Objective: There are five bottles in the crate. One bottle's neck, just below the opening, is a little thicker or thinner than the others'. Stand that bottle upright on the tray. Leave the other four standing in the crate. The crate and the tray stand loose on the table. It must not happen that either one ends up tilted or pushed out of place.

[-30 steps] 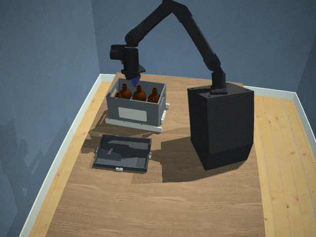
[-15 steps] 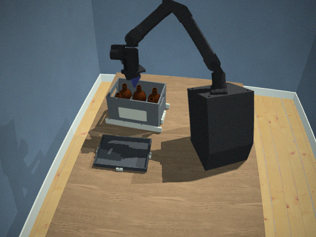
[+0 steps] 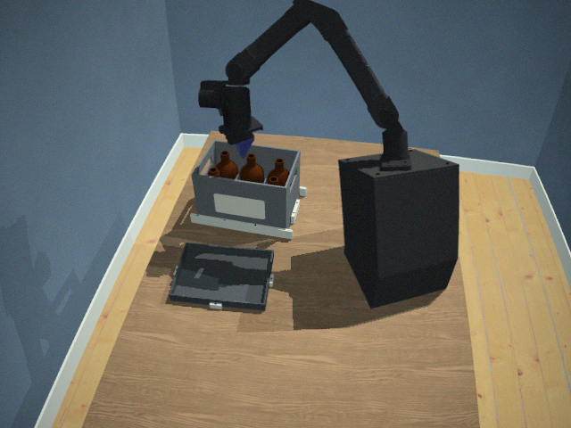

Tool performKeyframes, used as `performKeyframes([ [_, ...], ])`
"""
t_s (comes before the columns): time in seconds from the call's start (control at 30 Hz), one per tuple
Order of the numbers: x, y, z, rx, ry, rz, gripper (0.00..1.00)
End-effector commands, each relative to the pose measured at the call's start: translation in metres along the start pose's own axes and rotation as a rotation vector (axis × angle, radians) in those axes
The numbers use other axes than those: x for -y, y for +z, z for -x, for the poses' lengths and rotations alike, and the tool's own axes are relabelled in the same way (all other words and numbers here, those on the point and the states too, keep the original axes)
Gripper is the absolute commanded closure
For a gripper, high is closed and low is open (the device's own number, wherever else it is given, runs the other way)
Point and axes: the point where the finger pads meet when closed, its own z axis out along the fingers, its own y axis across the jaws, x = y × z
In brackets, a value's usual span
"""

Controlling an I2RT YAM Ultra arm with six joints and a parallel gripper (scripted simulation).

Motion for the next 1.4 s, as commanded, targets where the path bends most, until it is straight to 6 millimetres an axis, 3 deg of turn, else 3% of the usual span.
performKeyframes([
  [0.0, -0.01, -0.02, 0.009, 0.039, 0.001, 0.034, 1.0],
  [0.1, -0.01, -0.018, 0.009, 0.035, -0.006, 0.028, 1.0],
  [0.13, -0.01, -0.008, 0.006, 0.017, -0.022, 0.008, 1.0],
  [0.33, -0.009, -0.006, 0.062, 0.005, -0.003, 0.01, 1.0],
  [0.4, -0.009, -0.006, 0.062, 0.005, -0.003, 0.01, 1.0],
  [0.53, -0.004, -0.006, 0.106, 0.007, -0.003, 0.011, 1.0],
  [0.63, 0.0, -0.006, 0.124, 0.009, -0.003, 0.011, 1.0],
  [1.27, -0.007, -0.009, 0.122, 0.012, -0.022, 0.017, 1.0],
  [1.3, -0.004, -0.025, 0.131, 0.046, -0.004, 0.03, 0.39],
  [1.37, -0.004, -0.025, 0.131, 0.046, -0.004, 0.03, 0.39],
])
